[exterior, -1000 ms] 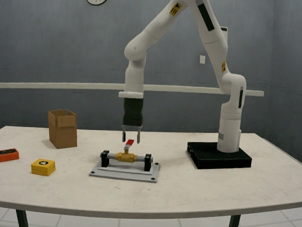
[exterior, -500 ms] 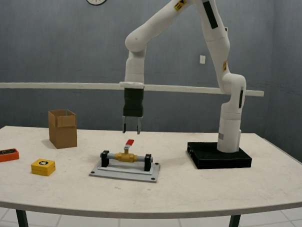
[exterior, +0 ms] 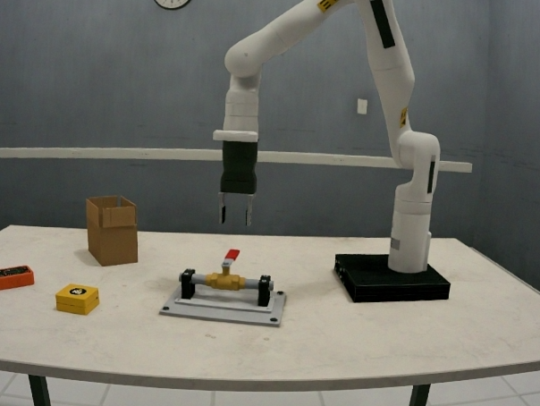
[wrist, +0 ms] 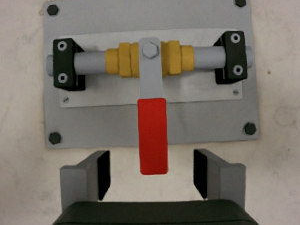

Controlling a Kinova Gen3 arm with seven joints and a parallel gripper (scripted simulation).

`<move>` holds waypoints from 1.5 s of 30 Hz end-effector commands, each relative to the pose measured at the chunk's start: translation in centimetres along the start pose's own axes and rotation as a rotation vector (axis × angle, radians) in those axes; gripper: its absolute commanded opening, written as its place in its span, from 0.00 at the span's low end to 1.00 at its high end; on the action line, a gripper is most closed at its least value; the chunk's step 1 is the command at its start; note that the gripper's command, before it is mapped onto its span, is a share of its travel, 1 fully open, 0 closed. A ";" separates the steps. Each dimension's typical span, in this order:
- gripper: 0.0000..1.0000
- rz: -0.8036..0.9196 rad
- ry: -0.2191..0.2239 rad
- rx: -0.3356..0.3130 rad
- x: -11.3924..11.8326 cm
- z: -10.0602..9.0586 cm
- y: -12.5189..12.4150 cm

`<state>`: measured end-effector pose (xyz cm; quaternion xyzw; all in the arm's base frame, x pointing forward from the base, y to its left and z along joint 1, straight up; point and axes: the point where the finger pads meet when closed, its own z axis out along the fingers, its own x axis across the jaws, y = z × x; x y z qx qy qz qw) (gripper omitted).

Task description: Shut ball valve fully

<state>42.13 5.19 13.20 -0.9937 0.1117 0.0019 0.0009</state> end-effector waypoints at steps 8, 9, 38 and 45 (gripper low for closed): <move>0.00 0.000 0.001 0.001 0.0 -0.3 0.0; 0.00 0.000 0.001 0.001 0.0 -0.3 0.0; 0.00 0.000 0.001 0.001 0.0 -0.3 0.0; 0.00 0.000 0.001 0.001 0.0 -0.3 0.0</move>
